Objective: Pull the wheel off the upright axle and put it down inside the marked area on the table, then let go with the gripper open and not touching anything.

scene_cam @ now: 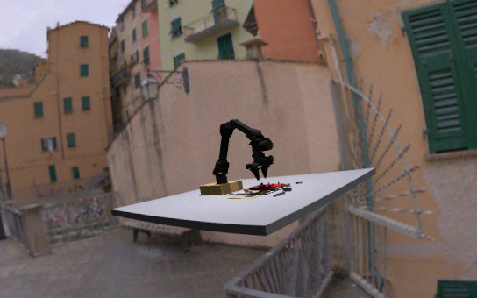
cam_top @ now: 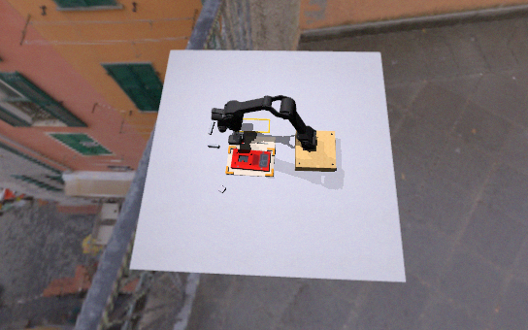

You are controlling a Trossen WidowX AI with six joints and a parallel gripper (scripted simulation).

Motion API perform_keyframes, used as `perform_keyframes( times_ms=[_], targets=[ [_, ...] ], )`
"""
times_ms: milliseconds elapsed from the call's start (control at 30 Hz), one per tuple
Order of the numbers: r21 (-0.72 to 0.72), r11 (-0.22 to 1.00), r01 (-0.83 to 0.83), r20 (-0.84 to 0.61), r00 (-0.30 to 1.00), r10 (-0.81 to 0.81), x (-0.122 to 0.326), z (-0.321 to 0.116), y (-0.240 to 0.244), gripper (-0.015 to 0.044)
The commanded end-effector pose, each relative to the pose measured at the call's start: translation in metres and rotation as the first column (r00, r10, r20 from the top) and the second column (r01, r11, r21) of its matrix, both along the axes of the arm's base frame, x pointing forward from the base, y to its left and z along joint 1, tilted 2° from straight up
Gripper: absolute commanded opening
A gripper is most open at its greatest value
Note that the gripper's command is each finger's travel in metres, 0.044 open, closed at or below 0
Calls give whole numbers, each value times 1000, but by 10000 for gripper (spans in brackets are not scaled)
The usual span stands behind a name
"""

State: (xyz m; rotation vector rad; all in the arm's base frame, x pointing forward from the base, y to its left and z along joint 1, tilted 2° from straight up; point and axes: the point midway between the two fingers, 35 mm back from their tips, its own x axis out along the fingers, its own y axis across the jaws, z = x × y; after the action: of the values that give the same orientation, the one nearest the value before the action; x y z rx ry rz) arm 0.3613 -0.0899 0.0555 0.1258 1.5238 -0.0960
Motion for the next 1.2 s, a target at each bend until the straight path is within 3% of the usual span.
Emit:
perform_keyframes(
  times_ms=[0, 167, 300, 567, 767, 1167],
  targets=[
    [11, 1000, -5, -23, 1000, 6, -5, -40, 2, 300],
    [11, 1000, -5, -23, 1000, 6, -5, -47, 2, 300],
    [10, 1000, 0, -39, 999, 0, -7, -44, 2, 195],
    [10, 1000, 0, -39, 999, 0, -7, -44, 2, 142],
    [10, 1000, 0, -38, 999, 0, -7, -43, 2, 0],
    [10, 1000, -1, -37, 999, 1, -7, -39, 2, 0]
  ],
)
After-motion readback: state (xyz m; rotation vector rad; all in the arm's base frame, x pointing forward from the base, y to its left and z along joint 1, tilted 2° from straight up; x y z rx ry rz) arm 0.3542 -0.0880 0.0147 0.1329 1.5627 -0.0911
